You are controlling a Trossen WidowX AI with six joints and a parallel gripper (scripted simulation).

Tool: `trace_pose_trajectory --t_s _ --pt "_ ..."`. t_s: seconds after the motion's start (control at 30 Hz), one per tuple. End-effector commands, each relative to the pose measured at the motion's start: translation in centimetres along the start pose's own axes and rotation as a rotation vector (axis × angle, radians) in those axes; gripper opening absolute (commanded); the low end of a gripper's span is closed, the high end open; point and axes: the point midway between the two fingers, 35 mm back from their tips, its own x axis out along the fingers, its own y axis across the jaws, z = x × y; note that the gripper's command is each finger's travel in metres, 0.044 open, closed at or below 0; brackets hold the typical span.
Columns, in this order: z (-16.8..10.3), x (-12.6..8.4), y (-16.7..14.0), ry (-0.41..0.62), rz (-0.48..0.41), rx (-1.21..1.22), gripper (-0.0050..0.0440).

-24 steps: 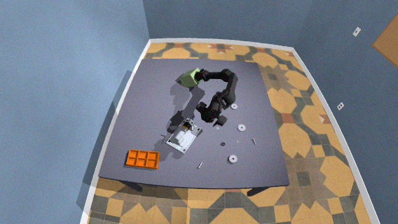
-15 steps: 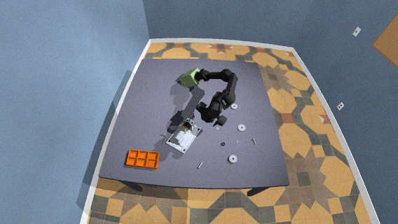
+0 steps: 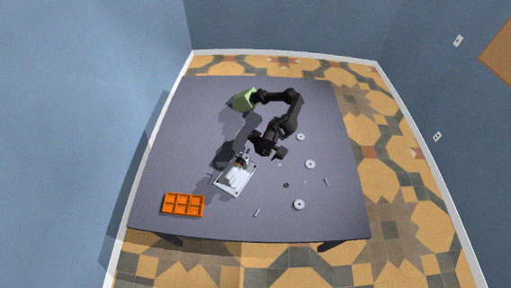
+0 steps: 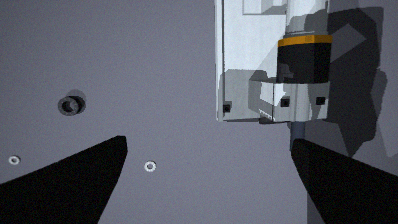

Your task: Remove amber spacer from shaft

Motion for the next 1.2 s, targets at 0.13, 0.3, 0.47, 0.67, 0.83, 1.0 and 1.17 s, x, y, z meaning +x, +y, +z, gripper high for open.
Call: trace_pose_trajectory --t_s 0.13,0.3,0.47,0.67,0.83,1.0,1.17 --pt "-1.7 1.9 -9.4 0.133 0.074 -0.024 0.044" --pt "-2.6 2.3 -11.4 0.155 0.113 -0.04 0.044" --pt "-3.0 2.2 -11.8 0.156 0.125 -0.047 0.044" --pt "-2.9 2.2 -11.6 0.151 0.119 -0.055 0.044" --pt "-2.9 2.2 -11.6 0.151 0.119 -0.055 0.044" --pt "-2.9 2.2 -11.6 0.151 0.119 -0.055 0.044" --pt "-2.9 2.2 -11.6 0.151 0.119 -0.055 0.044"
